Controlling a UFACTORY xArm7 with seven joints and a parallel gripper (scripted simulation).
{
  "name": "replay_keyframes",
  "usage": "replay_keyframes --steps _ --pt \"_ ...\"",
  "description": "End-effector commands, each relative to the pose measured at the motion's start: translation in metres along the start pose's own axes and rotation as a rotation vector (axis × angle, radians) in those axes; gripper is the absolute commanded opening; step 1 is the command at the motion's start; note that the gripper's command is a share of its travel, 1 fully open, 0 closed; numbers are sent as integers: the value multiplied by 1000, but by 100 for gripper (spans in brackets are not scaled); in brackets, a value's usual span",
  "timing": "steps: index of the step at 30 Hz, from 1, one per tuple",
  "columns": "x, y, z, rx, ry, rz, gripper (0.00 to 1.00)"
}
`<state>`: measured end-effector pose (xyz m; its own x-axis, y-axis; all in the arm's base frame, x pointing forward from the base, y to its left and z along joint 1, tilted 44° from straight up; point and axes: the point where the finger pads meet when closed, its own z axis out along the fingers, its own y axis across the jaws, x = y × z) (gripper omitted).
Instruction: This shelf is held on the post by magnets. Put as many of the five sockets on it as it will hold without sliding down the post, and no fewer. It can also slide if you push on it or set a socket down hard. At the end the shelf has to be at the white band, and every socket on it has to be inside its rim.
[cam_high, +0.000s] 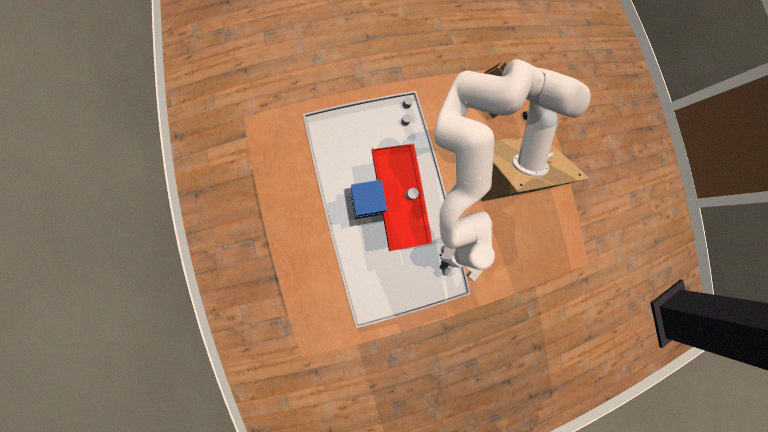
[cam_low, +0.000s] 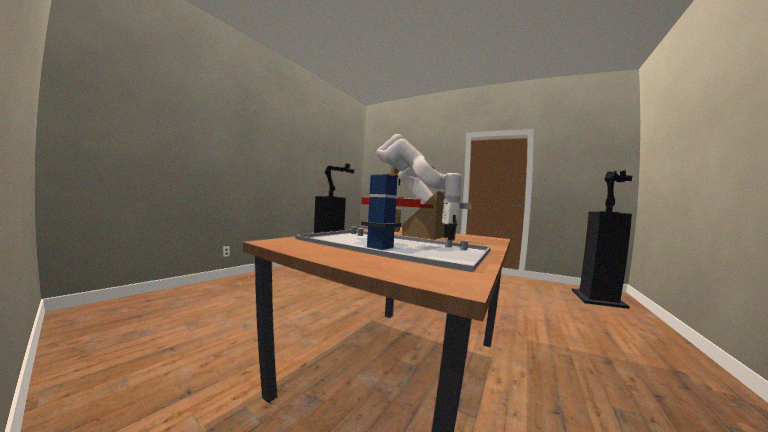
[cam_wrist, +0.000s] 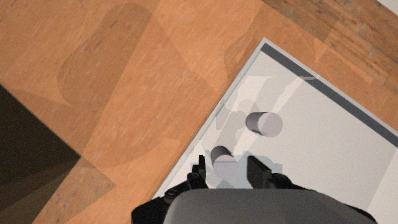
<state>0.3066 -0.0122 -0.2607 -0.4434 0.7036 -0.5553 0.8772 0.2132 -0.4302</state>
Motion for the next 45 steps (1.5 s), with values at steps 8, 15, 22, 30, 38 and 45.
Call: replay_keyframes --steps 8,15,22,30,38,45 --pt "1 2 14 -3 1 0 61" --pt "1 2 15 -3 1 0 61" --pt "1 2 17 -3 1 0 61" --pt "1 2 17 -3 1 0 0" --pt "1 2 17 -3 1 0 0" --pt "1 2 17 -3 1 0 0"
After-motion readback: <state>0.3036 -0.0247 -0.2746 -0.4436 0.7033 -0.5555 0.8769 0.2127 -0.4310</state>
